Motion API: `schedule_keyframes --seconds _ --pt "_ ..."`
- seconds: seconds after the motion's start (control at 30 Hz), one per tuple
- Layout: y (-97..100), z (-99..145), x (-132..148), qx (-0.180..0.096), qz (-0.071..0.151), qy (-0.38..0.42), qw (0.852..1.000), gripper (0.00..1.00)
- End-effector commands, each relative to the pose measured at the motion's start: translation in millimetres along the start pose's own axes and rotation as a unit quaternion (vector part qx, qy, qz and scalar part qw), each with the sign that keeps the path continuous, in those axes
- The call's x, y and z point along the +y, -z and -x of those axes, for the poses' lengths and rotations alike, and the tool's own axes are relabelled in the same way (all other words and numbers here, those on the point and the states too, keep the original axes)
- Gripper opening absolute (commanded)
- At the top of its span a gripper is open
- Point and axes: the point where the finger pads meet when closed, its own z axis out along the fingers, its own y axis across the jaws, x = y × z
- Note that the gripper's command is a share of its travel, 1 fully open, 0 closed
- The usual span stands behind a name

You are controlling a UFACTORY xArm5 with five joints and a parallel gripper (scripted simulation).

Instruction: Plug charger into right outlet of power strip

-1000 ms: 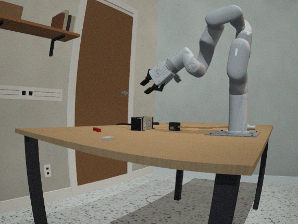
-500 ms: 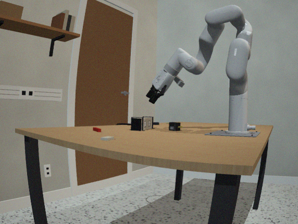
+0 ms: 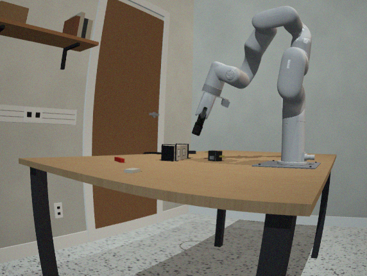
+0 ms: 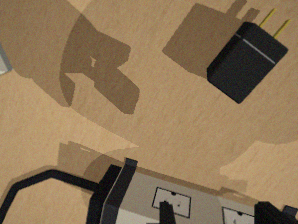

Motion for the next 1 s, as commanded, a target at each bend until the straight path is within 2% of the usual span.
schedule_keyframes --seconds 0.0,0.27,0.33,0.5,0.67,0.97 --pt "-2.3 -19.5 2.7 0.054 0.02 -0.089 0.994 0.53" --pt "-0.5 -51.2 10.1 0.131 0.034 -0.215 0.967 0.53" --pt "-0.5 -51.2 10.1 0.131 0.034 -0.215 0.967 0.53" --pt "2.0 -63.4 13.5 0.161 0.035 -0.261 0.951 0.53" --pt "3.8 -70.2 15.4 0.177 0.034 -0.287 0.941 0.53" --pt "4.6 -72.9 16.2 0.184 0.034 -0.297 0.936 0.53"
